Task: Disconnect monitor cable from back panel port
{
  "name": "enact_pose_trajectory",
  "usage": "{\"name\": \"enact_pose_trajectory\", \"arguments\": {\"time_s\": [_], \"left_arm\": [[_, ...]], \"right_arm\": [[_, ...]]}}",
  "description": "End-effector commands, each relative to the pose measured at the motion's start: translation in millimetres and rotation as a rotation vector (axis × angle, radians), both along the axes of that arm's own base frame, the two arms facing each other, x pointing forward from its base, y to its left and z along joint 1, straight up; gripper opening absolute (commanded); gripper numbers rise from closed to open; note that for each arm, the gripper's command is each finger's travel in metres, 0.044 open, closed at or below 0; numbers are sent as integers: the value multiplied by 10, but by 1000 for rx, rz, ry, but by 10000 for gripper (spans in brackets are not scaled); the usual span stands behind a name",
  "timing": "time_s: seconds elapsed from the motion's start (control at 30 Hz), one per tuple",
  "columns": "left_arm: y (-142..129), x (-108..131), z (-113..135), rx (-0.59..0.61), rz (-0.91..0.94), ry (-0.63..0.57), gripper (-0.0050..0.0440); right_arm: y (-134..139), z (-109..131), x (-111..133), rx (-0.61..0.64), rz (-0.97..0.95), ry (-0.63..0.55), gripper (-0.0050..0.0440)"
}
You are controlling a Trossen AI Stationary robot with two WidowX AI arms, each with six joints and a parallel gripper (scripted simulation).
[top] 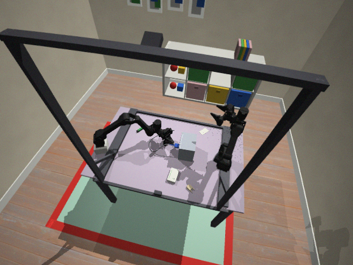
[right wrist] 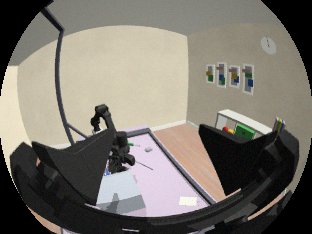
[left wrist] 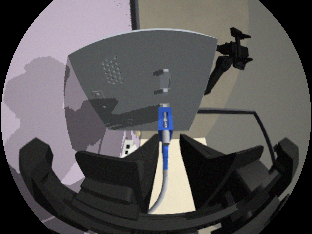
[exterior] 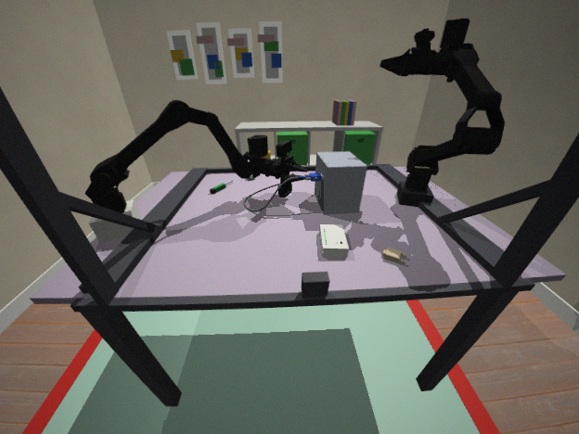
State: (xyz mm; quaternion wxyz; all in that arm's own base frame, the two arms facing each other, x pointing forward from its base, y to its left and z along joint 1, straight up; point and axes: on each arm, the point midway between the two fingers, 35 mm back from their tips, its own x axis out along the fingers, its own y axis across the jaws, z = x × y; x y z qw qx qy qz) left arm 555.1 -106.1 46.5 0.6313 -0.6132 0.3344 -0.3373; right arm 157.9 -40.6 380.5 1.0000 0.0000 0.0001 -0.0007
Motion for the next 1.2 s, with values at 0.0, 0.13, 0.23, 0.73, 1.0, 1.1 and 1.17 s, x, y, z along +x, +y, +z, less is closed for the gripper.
{"name": "enact_pose_trajectory", "arguments": {"time_s": [0.0, 0.13, 0.23, 0.73, 1.0, 1.1, 1.17], "left_arm": [[1, 20, 109, -3, -3, -21, 192], [1, 20, 109, -3, -3, -21, 240], [1, 20, 109, -3, -3, -21, 312], [1, 20, 109, -3, -3, -21, 440], [-16, 97, 183, 195, 40, -119, 440], [-24, 109, 248, 311, 48, -191, 440], [-27, 97, 246, 369, 44, -204, 440]], "right_arm": [[11, 29, -3, -6, 1, -1, 440], [11, 29, -3, -6, 1, -1, 440], [11, 29, -3, -6, 1, -1, 440], [11, 29, -3, -6, 1, -1, 440], [11, 29, -3, -6, 1, -1, 440], [11, 29, -3, -6, 1, -1, 440], [11, 29, -3, -6, 1, -1, 440]]}}
